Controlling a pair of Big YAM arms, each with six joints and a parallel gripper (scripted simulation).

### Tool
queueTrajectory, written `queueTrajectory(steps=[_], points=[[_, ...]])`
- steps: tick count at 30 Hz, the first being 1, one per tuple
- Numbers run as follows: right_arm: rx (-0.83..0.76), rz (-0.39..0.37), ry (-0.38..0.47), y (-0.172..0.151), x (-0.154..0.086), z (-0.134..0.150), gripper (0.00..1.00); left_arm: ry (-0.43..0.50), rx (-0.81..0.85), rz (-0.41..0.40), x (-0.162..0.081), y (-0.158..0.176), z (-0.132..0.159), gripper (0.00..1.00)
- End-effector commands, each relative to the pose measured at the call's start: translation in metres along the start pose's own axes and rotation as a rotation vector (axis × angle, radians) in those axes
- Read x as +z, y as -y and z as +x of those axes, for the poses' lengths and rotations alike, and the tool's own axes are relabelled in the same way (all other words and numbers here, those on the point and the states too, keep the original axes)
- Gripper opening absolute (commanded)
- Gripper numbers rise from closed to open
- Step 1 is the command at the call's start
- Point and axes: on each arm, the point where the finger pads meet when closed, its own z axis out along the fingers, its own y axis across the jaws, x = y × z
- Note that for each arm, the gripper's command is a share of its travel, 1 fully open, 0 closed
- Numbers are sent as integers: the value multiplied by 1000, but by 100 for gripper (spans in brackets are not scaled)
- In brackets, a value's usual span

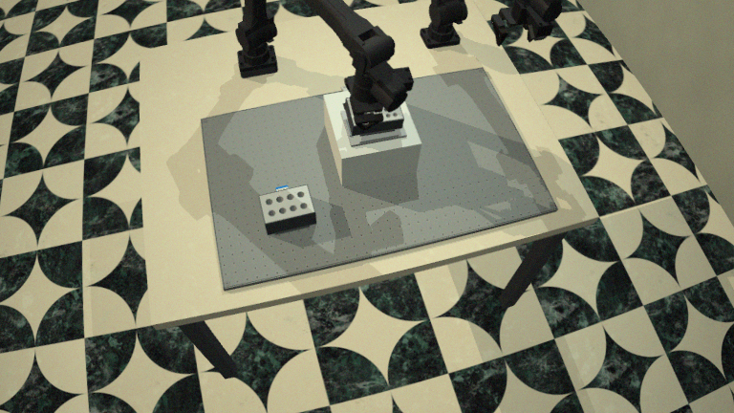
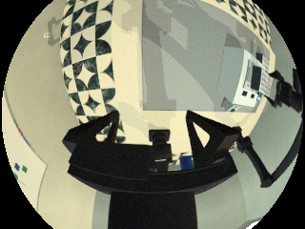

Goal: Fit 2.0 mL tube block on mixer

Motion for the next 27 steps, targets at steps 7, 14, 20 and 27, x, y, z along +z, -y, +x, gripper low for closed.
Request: queueTrajectory(steps=[7,14,20,27], points=[[-10,124,60,5,-63,-7,0,-24,14,4,5,3,1,100],[-24,137,75,10,-65,-8,0,16,15,-1,-10,3,0,100],[-17,146,75,13,-67,-6,0,50,15,-5,-22,2,-4,100],[-24,132,67,8,-69,-8,0,54,16,-6,-25,2,-6,100]])
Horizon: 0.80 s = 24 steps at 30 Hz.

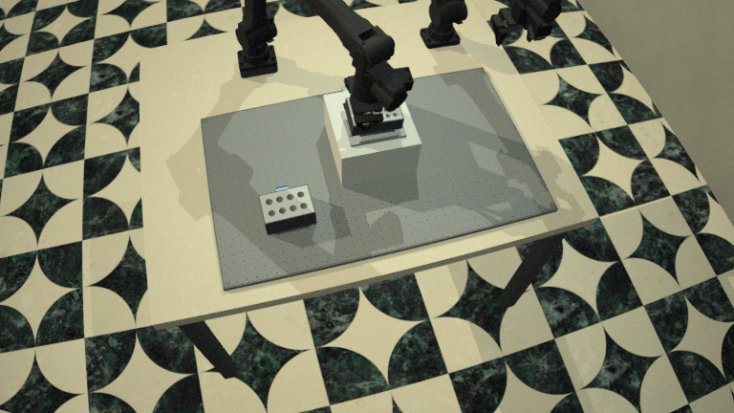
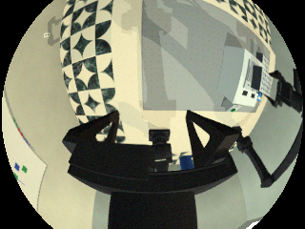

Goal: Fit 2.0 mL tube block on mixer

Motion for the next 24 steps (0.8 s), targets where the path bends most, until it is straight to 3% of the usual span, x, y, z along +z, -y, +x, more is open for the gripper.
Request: queueTrajectory(steps=[1,24], points=[[-26,126,69,6,-68,-10,0,54,16,-6,-25,2,-9,100],[-17,153,83,15,-73,-9,0,45,16,-6,-23,1,-13,100]])
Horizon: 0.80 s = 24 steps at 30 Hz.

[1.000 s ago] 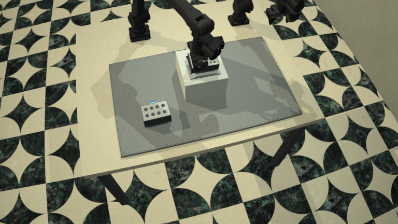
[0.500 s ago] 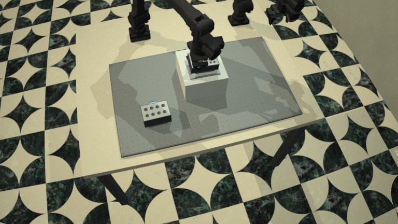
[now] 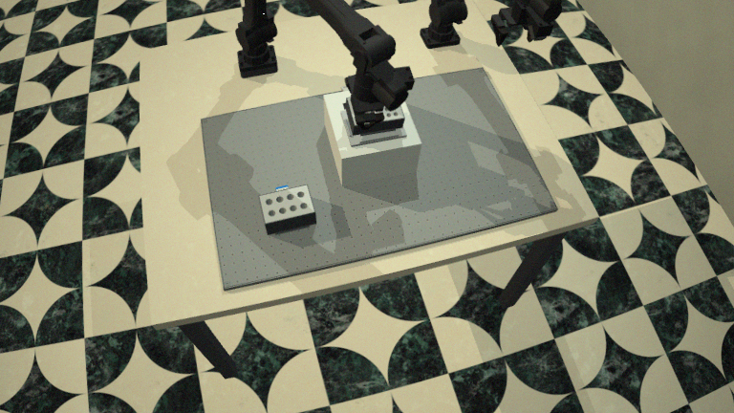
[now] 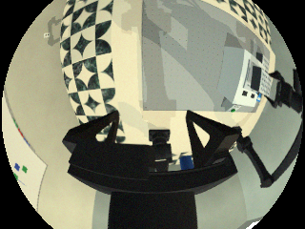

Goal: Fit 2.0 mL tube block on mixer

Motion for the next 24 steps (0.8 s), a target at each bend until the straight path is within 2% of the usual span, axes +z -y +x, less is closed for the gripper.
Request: queueTrajectory(steps=[1,18,24], points=[[-11,154,84,17,-73,-7,0,44,16,-5,-22,1,-11,100],[-34,149,82,11,-72,-18,0,6,15,-1,-7,3,6,100],[-19,148,83,15,-72,-11,0,5,15,-1,-3,3,6,100]])
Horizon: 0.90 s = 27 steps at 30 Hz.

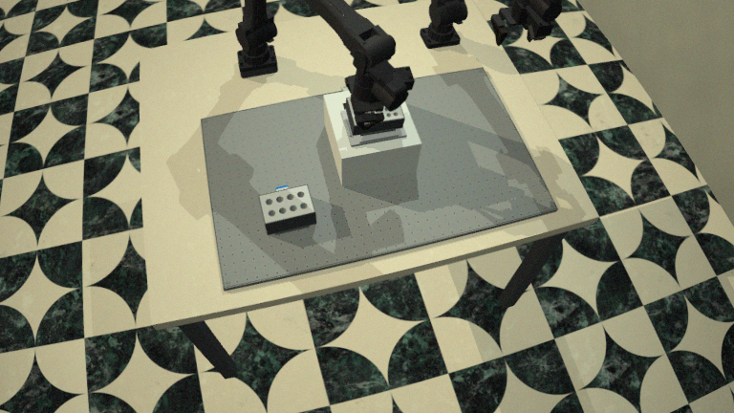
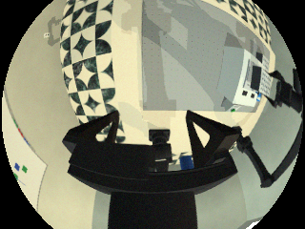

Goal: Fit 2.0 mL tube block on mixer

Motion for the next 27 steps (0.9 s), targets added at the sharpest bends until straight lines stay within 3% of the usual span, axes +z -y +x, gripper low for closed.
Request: queueTrajectory(steps=[1,18,27], points=[[-18,147,82,15,-72,-11,0,8,15,-2,-2,3,5,100],[-7,144,82,17,-71,-6,0,70,16,-10,-21,1,-10,100],[-32,142,78,11,-70,-18,0,82,16,-12,-25,1,-13,100]])
